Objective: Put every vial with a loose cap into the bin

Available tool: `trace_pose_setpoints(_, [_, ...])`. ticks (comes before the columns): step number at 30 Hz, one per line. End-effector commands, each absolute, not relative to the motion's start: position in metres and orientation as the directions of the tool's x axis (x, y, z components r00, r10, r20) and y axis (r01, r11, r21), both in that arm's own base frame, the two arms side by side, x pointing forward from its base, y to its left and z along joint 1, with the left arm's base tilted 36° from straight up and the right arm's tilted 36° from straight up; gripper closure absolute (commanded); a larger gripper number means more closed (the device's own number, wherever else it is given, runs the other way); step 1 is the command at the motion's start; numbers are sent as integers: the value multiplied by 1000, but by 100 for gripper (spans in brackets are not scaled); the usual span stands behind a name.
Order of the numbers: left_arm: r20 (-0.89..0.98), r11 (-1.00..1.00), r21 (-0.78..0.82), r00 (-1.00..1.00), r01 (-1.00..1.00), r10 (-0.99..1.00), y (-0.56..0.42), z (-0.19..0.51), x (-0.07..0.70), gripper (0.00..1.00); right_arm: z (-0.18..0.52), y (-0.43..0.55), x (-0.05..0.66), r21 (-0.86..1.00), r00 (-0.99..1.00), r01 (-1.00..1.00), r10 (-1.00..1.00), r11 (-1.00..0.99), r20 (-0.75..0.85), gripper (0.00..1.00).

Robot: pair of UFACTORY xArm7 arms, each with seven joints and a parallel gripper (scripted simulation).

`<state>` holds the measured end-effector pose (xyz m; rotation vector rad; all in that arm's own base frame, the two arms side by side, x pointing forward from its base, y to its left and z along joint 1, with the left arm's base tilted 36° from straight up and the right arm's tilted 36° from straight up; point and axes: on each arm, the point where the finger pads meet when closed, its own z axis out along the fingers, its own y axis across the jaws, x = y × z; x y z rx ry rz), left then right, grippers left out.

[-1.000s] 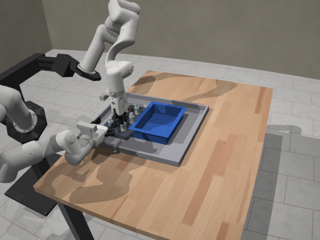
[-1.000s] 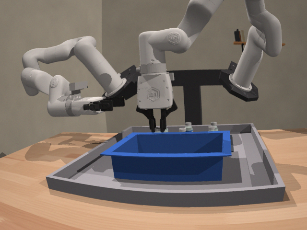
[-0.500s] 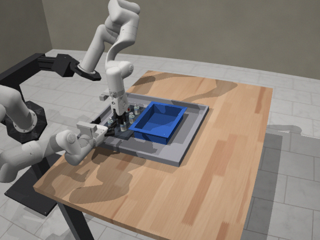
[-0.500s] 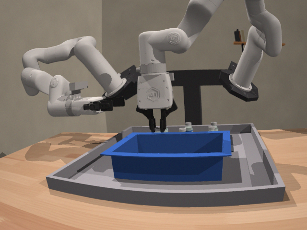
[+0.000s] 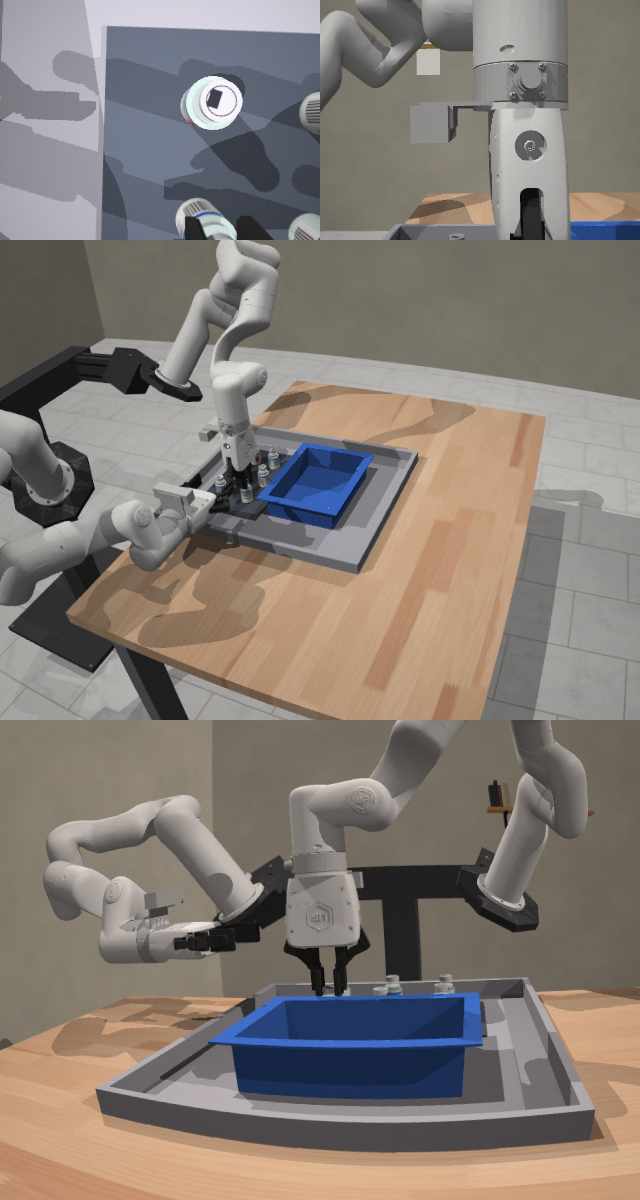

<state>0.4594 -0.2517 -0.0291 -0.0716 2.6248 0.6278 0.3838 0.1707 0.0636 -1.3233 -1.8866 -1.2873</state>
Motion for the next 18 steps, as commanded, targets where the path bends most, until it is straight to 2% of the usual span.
trace_pose_setpoints(1, [-429,898,415,-902,-146,52,-254,-28,460,77,64,172,383,414,-408,906,436,85,802,0])
trace_pose_setpoints(18, [-429,898,416,-902,-146,52,-272,5,443,77,65,172,383,414,-408,906,436,85,802,0])
